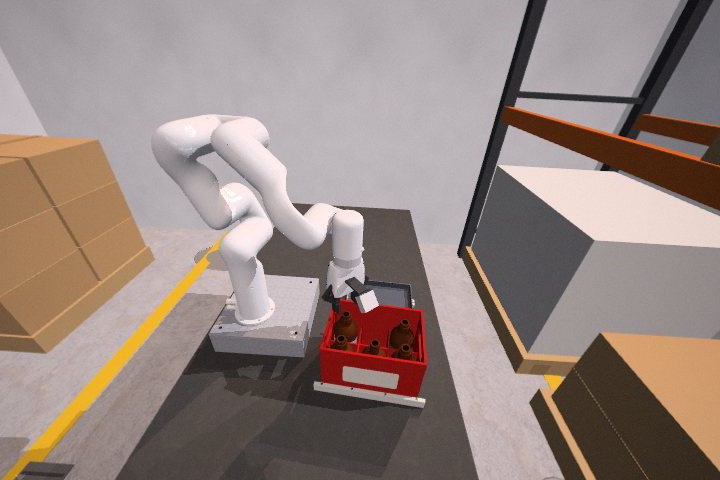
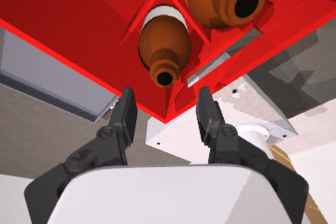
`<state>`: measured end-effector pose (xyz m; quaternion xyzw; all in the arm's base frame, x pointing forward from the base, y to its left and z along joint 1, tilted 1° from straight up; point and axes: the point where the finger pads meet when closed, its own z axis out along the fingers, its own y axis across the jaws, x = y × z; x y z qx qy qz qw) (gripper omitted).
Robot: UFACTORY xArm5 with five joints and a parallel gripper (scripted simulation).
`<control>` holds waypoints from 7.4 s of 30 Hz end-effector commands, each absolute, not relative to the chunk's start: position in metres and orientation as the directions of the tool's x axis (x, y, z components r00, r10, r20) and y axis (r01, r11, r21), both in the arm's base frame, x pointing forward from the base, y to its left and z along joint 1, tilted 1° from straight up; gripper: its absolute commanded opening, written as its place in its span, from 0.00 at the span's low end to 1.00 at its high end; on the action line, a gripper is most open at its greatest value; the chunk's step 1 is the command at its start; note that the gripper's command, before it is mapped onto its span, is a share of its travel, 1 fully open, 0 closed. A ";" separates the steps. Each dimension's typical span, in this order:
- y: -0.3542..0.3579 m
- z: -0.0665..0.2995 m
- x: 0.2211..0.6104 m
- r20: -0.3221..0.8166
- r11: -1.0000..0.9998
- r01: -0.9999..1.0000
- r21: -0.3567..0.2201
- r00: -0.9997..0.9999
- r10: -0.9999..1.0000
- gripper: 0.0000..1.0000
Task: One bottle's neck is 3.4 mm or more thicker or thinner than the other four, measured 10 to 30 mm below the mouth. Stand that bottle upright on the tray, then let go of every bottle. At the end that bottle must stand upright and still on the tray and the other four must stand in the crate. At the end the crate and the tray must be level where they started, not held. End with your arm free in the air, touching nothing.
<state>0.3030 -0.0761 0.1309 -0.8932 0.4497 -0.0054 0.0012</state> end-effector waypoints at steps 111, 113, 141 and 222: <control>-0.175 0.165 0.385 0.013 -0.596 -0.803 -0.007 0.596 -0.803 0.65; -0.175 0.165 0.385 0.013 -0.596 -0.803 -0.007 0.596 -0.803 0.65; -0.176 0.144 0.385 0.013 -0.596 -0.803 -0.007 0.596 -0.803 0.65; -0.176 0.121 0.386 0.013 -0.596 -0.803 -0.007 0.596 -0.803 0.65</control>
